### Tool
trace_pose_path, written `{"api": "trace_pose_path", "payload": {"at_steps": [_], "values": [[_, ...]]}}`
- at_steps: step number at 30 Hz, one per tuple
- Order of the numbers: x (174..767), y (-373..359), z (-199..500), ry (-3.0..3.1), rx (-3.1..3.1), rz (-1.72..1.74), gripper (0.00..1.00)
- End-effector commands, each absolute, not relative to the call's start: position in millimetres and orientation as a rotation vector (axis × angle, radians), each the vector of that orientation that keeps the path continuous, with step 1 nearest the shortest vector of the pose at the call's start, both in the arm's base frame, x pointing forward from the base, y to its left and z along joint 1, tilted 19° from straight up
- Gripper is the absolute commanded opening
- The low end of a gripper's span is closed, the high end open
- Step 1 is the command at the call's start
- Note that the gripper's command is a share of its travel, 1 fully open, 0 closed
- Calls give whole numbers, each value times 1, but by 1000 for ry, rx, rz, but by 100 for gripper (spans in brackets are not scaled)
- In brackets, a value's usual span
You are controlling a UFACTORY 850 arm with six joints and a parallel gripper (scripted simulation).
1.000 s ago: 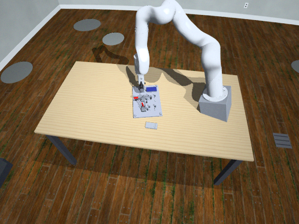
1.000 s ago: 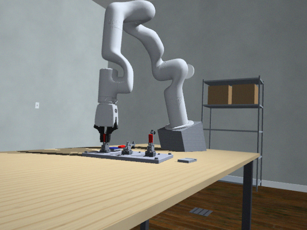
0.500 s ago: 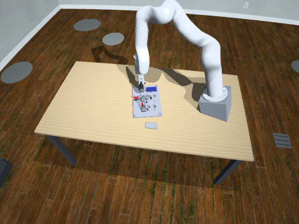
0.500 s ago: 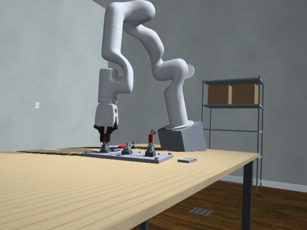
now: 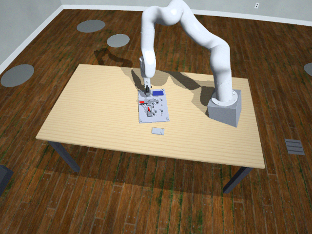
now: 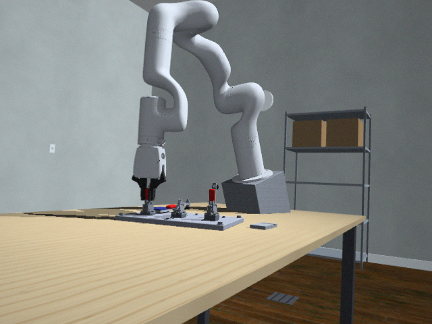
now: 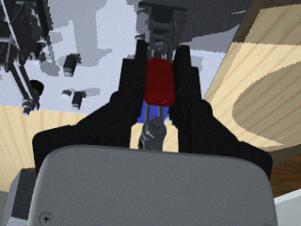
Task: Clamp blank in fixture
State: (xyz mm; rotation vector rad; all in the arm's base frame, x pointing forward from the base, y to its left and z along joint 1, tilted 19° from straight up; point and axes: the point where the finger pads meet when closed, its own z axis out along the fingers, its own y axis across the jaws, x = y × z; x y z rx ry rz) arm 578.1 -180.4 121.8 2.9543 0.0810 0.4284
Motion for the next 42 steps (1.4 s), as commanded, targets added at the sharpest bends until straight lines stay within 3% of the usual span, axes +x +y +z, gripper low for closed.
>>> {"api": "trace_pose_path", "payload": {"at_steps": [1,42], "values": [[580,-181,123,81,2953,433,0],[593,-180,126,81,2953,433,0]]}}
